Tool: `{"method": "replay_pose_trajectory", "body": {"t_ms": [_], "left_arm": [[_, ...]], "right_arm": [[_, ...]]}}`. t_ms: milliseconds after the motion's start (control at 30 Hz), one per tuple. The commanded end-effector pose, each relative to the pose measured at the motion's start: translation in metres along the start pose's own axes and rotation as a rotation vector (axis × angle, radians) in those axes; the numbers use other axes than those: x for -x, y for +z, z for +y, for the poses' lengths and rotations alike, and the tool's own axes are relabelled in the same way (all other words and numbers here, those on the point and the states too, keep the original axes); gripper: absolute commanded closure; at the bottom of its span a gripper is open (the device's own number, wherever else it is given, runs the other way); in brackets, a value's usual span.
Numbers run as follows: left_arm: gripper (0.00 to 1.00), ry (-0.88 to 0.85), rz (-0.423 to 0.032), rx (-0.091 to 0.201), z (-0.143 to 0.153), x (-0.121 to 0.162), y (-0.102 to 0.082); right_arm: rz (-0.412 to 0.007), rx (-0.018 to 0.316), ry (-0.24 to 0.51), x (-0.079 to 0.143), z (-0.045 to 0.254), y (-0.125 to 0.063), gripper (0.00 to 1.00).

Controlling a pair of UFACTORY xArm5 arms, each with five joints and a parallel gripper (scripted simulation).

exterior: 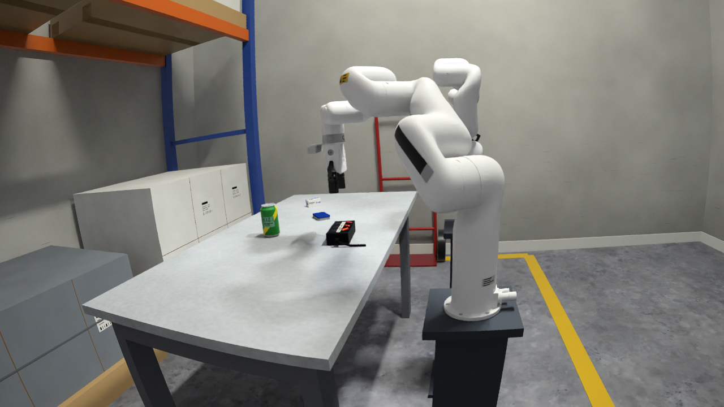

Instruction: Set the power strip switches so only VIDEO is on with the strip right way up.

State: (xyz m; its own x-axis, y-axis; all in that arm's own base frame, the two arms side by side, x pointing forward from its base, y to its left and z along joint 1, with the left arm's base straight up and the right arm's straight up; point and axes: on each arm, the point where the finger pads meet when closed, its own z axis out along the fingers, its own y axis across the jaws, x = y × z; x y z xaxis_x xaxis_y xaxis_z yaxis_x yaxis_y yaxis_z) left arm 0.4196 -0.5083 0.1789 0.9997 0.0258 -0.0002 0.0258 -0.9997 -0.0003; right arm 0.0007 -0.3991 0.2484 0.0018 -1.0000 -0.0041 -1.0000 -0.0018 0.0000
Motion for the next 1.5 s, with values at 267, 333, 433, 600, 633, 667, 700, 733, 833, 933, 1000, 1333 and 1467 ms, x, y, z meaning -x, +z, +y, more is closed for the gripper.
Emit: {"method": "replay_pose_trajectory", "body": {"t_ms": [267,333,433,600,633,667,700,733,833,933,1000,1333,1467], "left_arm": [[0.00,-0.361,0.003,0.006,-0.004,0.005,0.011],[0.00,-0.420,0.003,0.006,-0.005,0.006,0.013],[0.00,-0.508,0.002,0.006,-0.006,0.007,0.017],[0.00,-0.655,0.002,0.006,-0.008,0.010,0.022],[0.00,-0.655,0.002,0.006,-0.008,0.010,0.022],[0.00,-0.655,0.002,0.006,-0.008,0.010,0.022],[0.00,-0.737,0.002,0.006,-0.010,0.011,0.025],[0.00,-0.761,0.002,0.006,-0.010,0.012,0.026],[0.00,-0.830,0.002,0.006,-0.011,0.013,0.029],[0.00,-0.919,0.001,0.006,-0.013,0.015,0.032],[0.00,-0.978,0.001,0.006,-0.014,0.016,0.035],[0.00,-1.249,0.000,0.006,-0.020,0.022,0.045],[0.00,-1.359,0.000,0.006,-0.023,0.024,0.049]], "right_arm": [[0.004,0.000,0.000,-0.001,0.000,-0.002,0.00],[0.004,0.000,0.000,-0.001,0.000,-0.002,0.00],[0.004,0.000,0.000,-0.001,0.000,-0.002,0.00],[0.004,0.000,0.000,-0.001,0.000,-0.002,0.00],[0.004,0.000,0.000,-0.001,0.000,-0.002,0.00],[0.004,0.000,0.000,-0.001,0.000,-0.002,0.00],[0.004,0.000,0.000,-0.001,0.000,-0.002,0.00],[0.004,0.000,0.000,-0.001,0.000,-0.002,0.00],[0.004,0.000,0.000,-0.001,0.000,-0.002,0.00],[0.004,0.000,0.000,-0.001,0.000,-0.002,0.00],[0.004,0.000,0.000,-0.001,0.000,-0.002,0.00],[0.004,0.000,0.000,-0.001,0.000,-0.002,0.00],[0.004,0.000,0.000,-0.001,0.000,-0.002,0.00]]}}
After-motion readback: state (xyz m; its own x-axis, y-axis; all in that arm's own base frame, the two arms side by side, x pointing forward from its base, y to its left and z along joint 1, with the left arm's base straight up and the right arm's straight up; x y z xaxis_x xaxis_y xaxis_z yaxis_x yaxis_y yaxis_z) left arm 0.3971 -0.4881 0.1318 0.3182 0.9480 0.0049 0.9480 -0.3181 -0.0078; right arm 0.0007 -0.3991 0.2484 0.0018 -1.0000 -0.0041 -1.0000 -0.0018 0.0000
